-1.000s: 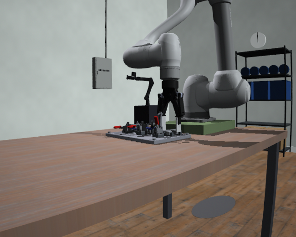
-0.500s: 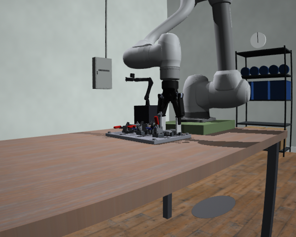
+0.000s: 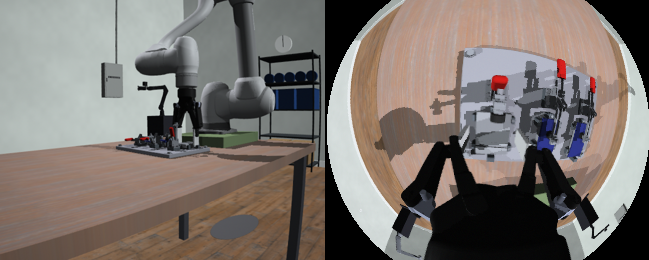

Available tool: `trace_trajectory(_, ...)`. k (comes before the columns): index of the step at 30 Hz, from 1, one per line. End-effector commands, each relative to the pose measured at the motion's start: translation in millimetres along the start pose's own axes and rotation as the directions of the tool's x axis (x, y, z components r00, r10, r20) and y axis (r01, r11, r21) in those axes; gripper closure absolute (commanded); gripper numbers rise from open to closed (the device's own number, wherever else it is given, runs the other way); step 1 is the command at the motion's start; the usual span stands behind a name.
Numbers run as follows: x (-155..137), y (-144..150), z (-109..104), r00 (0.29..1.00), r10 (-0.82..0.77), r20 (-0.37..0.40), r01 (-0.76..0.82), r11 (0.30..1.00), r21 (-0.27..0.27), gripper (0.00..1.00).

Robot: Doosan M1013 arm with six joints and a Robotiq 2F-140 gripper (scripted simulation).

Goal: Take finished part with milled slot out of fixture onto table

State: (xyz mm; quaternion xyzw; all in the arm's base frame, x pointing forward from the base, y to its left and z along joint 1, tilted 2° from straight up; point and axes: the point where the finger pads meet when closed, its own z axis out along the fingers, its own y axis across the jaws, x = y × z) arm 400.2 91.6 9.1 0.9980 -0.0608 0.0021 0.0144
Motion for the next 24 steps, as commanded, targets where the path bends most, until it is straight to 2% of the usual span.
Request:
trace_trajectory(1,0.0,0.0,0.0,1.0,0.0,0.0,0.0,1.0,0.0,0.42)
trace_trajectory(14,0.0,0.0,0.0,1.0,0.0,0.0,0.0,1.0,0.0,0.42)
trace_trajectory(15,0.0,0.0,0.0,1.0,0.0,0.0,0.0,1.0,0.0,1.0)
trace_trajectory(24,0.0,0.0,0.0,1.0,0.0,0.0,0.0,1.0,0.0,1.0)
